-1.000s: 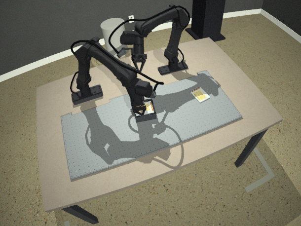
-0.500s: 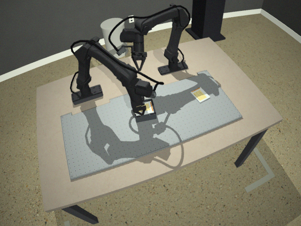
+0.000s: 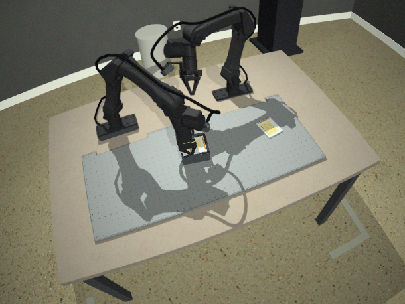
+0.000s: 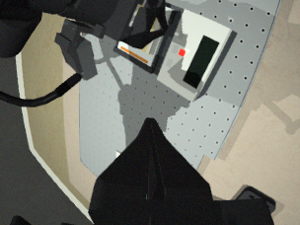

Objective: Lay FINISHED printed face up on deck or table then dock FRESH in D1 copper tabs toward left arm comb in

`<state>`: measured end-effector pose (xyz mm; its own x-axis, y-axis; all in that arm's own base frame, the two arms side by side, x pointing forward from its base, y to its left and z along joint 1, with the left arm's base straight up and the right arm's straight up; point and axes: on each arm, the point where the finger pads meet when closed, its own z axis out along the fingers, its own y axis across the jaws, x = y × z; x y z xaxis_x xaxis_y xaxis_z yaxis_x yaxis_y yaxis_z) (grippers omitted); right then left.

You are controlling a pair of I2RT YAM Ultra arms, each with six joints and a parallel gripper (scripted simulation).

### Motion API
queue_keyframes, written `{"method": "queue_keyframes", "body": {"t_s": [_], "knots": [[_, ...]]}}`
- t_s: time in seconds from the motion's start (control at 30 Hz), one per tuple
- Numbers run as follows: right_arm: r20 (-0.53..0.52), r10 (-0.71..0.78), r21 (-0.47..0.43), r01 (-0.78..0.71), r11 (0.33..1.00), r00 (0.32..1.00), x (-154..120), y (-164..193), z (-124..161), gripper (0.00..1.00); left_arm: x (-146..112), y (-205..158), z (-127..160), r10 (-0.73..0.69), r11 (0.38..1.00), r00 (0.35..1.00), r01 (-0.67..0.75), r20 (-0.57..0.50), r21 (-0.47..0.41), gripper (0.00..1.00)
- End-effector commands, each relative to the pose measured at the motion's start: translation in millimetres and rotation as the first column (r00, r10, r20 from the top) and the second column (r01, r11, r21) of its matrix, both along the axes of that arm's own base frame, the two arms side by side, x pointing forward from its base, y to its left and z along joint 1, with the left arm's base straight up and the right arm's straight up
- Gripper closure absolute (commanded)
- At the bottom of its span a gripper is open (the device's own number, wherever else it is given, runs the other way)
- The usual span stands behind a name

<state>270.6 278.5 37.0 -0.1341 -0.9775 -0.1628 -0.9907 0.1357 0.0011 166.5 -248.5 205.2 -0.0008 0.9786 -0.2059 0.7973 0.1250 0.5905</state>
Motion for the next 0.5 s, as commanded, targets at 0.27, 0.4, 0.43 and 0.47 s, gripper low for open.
{"method": "queue_keyframes", "body": {"t_s": [0.27,0.4,0.43,0.47], "knots": [[0.007,0.0,0.008,0.0,1.0,1.0,1,2,3,1.0,13,52,22,0.325,0.93,0.932,-0.346,-0.162,-0.125,1.0],[0.007,0.0,0.008,0.0,1.0,1.0,1,2,3,1.0,16,67,22,0.4,0.893,0.892,-0.431,-0.212,-0.129,1.0],[0.007,0.0,0.008,0.0,1.0,1.0,1,2,3,1.0,17,72,22,0.423,0.879,0.877,-0.458,-0.228,-0.129,1.0],[0.007,0.0,0.008,0.0,1.0,1.0,1,2,3,1.0,18,77,22,0.446,0.865,0.861,-0.485,-0.245,-0.128,1.0]]}}
